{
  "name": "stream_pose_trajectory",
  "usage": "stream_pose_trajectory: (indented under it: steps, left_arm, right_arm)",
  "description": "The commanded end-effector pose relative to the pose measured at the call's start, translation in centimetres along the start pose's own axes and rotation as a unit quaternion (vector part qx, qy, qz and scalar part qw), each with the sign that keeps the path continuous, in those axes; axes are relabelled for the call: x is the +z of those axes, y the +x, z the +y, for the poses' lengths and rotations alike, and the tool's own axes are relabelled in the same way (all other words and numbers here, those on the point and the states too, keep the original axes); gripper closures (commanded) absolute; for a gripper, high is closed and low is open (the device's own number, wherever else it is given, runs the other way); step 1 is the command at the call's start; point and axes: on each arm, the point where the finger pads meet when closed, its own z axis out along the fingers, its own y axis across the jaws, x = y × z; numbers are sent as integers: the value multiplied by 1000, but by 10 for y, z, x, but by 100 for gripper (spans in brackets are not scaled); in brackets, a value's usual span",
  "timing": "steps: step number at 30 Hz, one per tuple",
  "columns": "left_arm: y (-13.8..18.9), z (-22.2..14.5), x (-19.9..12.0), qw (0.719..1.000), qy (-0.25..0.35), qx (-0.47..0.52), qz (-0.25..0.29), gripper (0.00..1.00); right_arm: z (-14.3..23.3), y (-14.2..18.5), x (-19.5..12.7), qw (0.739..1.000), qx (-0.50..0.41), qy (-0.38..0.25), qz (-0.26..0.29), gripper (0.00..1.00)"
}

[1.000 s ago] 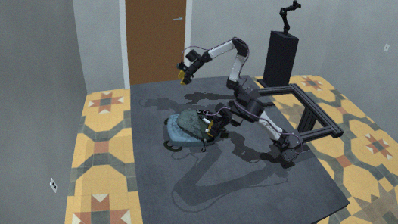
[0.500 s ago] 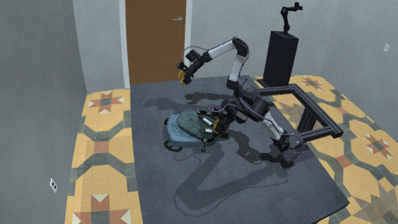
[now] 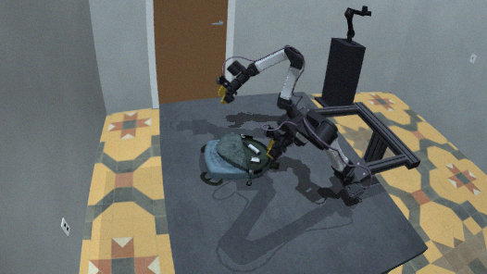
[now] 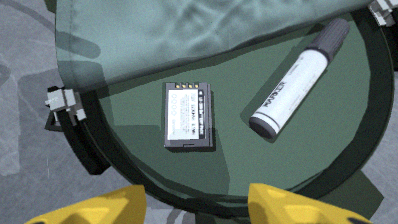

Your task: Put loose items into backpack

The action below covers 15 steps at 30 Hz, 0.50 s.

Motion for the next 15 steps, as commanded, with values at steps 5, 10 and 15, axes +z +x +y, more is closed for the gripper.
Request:
stream_pose_trajectory:
  steps: [5,10,15]
  left_arm:
    - [-9,5,-32,1000,-5,-15,-6,50]
    - [-17,4,-41,1000,-5,-23,-11,50]
    - [-10,6,-48,1000,-5,-18,-7,50]
  right_arm:
    - [0,-5,-2,1000,-3,0,-8,10]
    - [0,-5,-2,1000,-3,0,-8,10]
    - [0,-5,-2,1000,-3,0,-8,10]
